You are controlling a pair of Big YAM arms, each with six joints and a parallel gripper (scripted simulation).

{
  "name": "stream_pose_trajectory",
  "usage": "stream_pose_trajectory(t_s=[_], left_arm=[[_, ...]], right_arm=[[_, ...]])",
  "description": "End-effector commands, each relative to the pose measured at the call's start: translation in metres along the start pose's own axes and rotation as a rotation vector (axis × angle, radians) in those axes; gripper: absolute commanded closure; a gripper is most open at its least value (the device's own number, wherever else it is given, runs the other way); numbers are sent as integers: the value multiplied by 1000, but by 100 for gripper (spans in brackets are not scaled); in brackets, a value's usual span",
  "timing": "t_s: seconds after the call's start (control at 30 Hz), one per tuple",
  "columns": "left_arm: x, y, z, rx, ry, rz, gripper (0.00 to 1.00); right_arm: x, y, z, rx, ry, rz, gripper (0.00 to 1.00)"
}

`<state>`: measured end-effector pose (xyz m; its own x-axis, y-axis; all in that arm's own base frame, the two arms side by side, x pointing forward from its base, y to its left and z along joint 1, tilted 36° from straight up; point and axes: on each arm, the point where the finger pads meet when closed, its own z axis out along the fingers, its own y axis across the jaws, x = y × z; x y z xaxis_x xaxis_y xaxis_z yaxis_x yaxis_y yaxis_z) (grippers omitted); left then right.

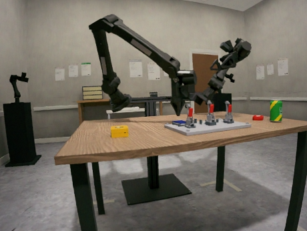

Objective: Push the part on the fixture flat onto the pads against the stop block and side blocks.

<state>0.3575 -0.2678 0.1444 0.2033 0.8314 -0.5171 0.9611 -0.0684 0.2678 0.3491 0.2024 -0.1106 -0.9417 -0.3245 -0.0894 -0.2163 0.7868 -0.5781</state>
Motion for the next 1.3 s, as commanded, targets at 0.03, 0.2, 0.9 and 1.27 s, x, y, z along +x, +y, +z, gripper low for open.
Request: stream_pose_trajectory(t_s=[0.03,0.2,0.9,1.27], left_arm=[[-5,5,-3,-11,-8,-1,0],[-5,5,-3,-11,-8,-1,0],[-5,5,-3,-11,-8,-1,0],[-5,5,-3,-11,-8,-1,0]], right_arm=[[3,-9,-9,-3,-17,244,100],[2,-17,-8,7,-8,282,100],[6,-7,27,13,-2,232,100],[-1,2,22,3,-19,241,100]])
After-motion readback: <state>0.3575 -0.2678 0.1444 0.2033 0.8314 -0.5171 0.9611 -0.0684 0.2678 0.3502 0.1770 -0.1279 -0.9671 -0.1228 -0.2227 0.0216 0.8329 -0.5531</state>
